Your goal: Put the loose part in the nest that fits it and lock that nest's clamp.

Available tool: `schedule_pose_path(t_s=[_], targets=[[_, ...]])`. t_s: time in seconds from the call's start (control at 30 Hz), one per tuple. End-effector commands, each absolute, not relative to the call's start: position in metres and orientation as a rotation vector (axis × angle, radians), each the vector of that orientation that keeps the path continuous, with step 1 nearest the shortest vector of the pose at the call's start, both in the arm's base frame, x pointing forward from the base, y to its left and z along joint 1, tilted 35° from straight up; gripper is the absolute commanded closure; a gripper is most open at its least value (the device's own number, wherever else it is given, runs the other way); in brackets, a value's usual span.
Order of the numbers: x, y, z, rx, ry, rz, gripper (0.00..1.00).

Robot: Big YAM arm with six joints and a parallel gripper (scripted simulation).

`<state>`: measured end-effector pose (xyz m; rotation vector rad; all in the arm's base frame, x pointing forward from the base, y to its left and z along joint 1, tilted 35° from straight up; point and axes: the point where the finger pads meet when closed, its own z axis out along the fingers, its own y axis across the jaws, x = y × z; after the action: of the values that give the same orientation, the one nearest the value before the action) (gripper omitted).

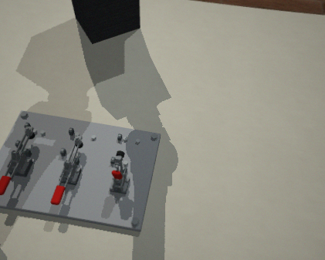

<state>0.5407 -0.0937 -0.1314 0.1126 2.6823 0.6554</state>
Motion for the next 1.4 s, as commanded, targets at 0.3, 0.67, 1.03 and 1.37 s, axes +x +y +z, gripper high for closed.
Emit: schedule_pose_path(t_s=[0.3, 0.67, 1.03, 1.37], targets=[[0.552, -0.094, -0.13, 0.1, 2.664, 0.638, 0.08], [0.552, -0.094, -0.13, 0.1, 2.664, 0.638, 0.08], [0.552, -0.094, -0.13, 0.1, 2.664, 0.638, 0.08], [0.556, -0.086, -0.14, 0.099, 2.67, 0.644, 0.08]])
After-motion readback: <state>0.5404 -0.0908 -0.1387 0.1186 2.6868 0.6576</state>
